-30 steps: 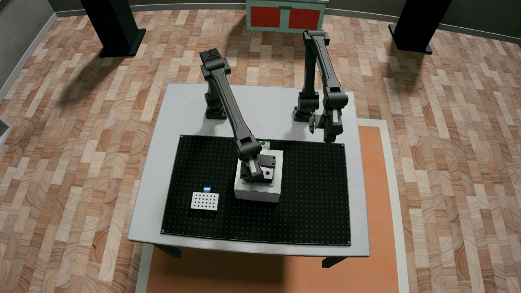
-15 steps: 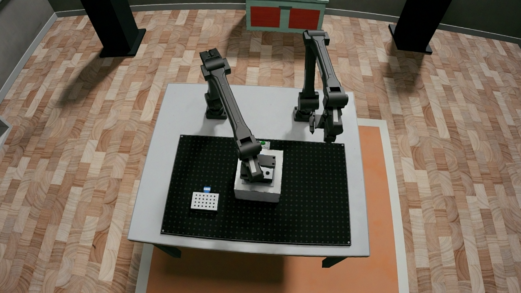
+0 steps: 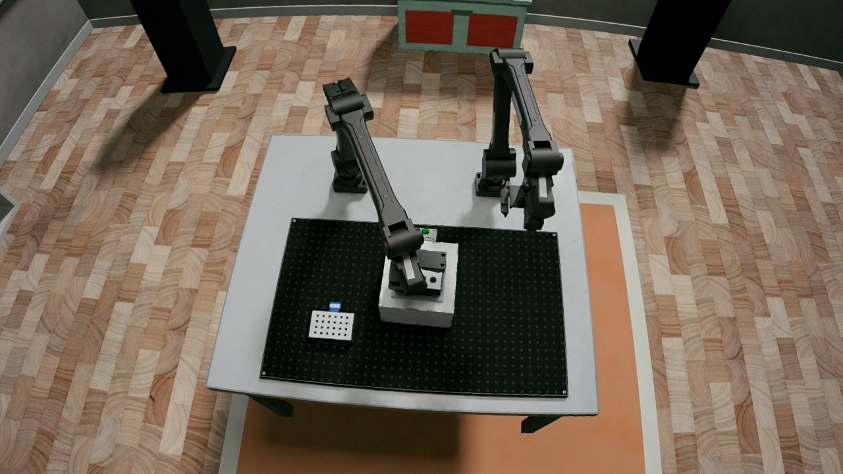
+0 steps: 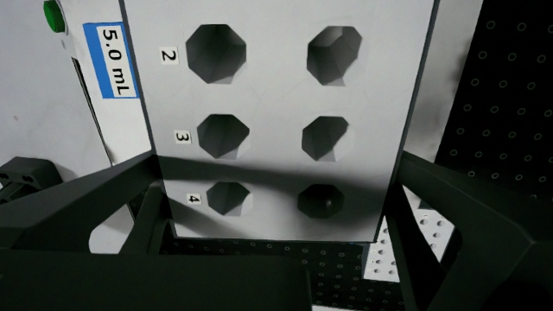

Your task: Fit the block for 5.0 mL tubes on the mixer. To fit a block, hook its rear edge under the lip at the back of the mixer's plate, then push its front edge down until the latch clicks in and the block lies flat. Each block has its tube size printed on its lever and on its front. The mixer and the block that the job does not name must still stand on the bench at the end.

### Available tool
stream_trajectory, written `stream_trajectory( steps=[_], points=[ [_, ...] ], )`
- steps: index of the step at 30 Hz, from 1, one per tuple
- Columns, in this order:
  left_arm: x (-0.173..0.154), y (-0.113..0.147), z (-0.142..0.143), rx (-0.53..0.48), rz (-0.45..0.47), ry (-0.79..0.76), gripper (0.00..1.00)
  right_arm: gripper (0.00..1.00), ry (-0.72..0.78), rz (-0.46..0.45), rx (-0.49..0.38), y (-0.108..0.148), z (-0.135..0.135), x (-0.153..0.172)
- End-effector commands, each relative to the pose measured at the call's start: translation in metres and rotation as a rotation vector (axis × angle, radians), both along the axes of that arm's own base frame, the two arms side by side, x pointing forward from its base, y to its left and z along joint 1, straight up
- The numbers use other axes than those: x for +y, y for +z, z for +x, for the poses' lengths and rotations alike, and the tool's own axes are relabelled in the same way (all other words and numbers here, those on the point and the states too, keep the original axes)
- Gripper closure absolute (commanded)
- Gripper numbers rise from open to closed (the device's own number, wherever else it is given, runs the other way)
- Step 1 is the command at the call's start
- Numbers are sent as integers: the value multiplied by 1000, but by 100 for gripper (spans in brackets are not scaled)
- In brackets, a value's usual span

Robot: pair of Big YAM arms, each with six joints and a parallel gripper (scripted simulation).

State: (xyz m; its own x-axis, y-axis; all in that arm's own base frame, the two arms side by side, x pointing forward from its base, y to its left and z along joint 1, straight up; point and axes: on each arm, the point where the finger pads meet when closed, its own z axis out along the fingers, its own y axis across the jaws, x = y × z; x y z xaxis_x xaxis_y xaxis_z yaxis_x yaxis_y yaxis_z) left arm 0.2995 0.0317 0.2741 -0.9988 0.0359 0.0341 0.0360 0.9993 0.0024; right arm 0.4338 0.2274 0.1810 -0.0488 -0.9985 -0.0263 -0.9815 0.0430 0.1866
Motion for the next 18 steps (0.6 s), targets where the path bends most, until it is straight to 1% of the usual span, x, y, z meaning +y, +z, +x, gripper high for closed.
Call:
stream_trajectory(
  steps=[1, 8, 12, 18],
  points=[
    [0, 2, 3, -21, 1, -4, 0, 100, 16, 66, -112, 54, 20, 17],
    [0, 12, 9, -47, 4, -4, 0, 100, 16, 61, -102, 48, 21, 18],
    [1, 17, 12, -60, 5, -4, 0, 100, 17, 62, -103, 49, 21, 18],
    [1, 19, 13, -65, 6, -4, 0, 100, 16, 70, -121, 59, 19, 17]
  ],
)
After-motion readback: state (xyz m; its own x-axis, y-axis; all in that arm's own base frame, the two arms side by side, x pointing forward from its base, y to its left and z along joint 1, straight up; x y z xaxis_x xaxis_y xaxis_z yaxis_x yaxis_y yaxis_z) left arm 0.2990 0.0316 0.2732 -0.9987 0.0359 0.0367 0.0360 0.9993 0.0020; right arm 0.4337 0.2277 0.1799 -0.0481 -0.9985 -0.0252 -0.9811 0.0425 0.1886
